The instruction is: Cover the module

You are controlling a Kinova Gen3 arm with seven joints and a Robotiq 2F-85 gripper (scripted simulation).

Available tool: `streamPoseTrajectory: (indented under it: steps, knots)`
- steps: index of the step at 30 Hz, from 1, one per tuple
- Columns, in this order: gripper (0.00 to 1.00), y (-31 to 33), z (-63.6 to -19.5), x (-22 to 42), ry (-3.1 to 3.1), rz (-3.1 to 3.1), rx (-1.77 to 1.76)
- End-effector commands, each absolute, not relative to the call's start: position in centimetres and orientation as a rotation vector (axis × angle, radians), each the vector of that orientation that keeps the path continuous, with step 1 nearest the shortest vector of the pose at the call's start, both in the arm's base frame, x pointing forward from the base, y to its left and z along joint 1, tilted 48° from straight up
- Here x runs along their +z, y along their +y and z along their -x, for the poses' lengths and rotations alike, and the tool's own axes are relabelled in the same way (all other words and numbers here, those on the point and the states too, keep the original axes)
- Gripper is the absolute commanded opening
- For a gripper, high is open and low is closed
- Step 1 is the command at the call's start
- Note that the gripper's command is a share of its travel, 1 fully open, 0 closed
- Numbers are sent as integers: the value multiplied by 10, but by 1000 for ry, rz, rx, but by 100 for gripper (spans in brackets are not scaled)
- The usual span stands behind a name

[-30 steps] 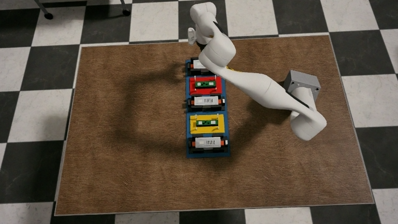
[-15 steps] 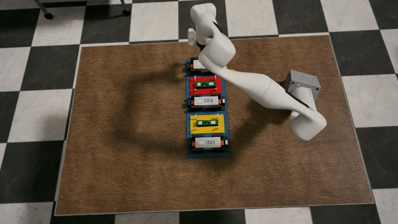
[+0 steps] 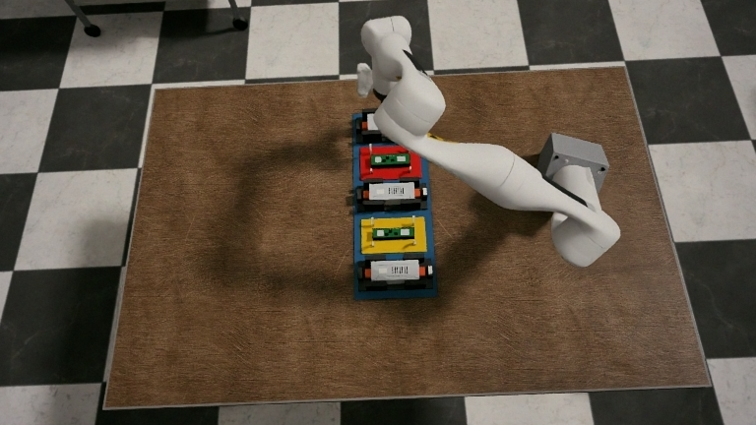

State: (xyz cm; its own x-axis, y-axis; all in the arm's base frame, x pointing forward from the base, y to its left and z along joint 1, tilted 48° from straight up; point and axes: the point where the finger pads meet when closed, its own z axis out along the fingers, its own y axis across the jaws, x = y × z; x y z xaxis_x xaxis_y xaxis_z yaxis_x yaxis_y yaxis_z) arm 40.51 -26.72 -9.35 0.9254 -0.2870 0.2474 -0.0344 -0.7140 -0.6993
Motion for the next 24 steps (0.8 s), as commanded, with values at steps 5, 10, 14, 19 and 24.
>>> streamPoseTrajectory:
  steps: [5,10,14,19,24]
  knots:
    - [100,-246,-406,-72,230,2341,-446]
    - [100,-238,-407,-65,229,2340,-445]
    - [100,-221,-408,-48,230,2340,-445]
    - [100,-203,-409,-32,230,2340,-446]
    - [100,-203,-409,-32,230,2340,-446]
